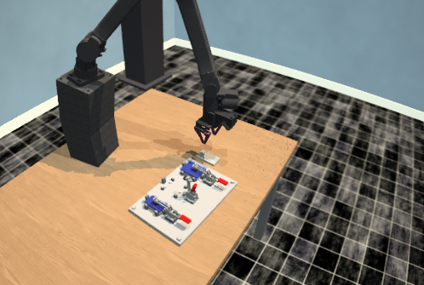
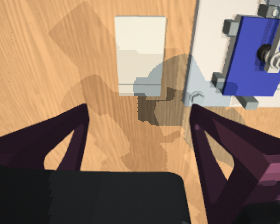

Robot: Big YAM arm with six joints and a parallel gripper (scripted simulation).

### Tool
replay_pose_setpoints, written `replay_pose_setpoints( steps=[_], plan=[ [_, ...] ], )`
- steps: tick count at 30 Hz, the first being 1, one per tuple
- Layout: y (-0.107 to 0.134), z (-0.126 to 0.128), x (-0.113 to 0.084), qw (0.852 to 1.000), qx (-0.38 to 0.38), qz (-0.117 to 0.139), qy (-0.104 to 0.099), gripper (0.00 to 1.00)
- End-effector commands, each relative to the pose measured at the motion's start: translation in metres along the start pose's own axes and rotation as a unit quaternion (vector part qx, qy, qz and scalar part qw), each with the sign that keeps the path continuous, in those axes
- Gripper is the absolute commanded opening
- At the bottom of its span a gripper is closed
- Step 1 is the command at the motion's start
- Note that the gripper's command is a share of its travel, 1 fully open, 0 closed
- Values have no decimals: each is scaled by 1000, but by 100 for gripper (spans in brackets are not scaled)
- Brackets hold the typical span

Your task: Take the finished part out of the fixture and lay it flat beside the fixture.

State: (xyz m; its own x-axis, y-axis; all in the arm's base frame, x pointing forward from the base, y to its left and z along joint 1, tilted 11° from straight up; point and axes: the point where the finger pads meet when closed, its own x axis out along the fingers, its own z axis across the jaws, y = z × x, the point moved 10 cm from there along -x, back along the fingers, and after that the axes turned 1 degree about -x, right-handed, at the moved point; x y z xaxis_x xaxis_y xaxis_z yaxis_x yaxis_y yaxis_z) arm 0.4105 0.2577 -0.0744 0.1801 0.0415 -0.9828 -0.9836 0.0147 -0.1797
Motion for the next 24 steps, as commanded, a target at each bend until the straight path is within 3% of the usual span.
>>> replay_pose_setpoints(
  steps=[1,4,16,19,20,24],
  plan=[
    [14,-1,9,1000,-4,14,9,74],
    [5,4,-12,1000,-3,0,0,74],
    [6,4,-47,1000,-2,0,0,74],
    [9,0,-44,1000,-3,8,5,74],
    [5,3,-56,1000,-2,0,0,74],
    [6,4,-73,1000,-2,0,0,74]
  ],
)
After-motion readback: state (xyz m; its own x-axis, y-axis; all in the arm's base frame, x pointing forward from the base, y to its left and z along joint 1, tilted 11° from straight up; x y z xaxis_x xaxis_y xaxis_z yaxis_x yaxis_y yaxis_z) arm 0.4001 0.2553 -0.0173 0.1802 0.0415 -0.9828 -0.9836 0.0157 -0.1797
